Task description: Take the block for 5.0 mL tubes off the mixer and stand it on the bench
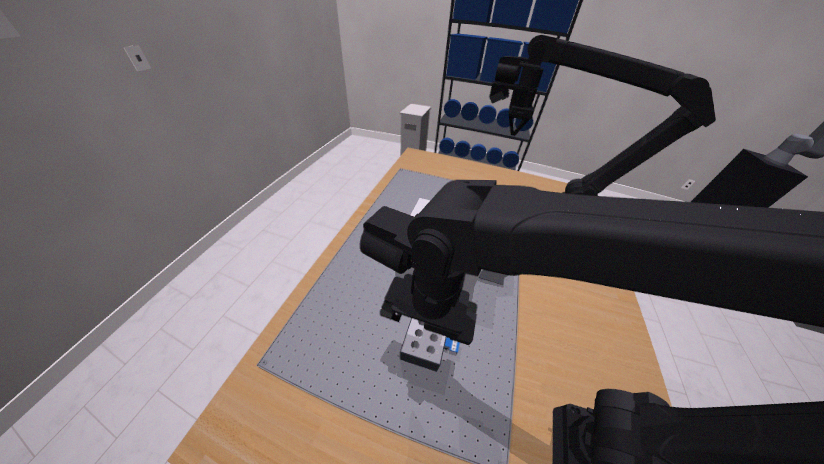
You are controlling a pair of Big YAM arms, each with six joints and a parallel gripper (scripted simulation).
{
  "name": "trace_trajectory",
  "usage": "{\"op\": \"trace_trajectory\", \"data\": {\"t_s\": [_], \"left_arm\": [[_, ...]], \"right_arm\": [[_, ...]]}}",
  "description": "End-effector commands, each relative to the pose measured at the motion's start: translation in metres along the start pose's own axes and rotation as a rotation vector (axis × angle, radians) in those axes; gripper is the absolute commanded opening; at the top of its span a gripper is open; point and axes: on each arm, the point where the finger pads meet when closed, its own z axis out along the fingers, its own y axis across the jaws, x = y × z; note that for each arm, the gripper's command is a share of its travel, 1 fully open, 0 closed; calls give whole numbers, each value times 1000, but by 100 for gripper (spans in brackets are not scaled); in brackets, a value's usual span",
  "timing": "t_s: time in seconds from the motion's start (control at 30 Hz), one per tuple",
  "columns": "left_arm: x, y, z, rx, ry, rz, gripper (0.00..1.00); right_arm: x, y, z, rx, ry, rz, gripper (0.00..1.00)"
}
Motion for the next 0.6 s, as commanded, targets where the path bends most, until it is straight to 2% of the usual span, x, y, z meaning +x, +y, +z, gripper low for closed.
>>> {"op": "trace_trajectory", "data": {"t_s": [0.0,0.33,0.57], "left_arm": [[0,12,-19,-26,-7,-20,100],[-1,16,-47,-54,-13,-18,100],[0,12,-43,-22,-6,-17,100]], "right_arm": [[-8,1,-20,9,-49,-6,0],[1,2,-5,3,-8,-6,0],[5,2,3,0,12,-6,0]]}}
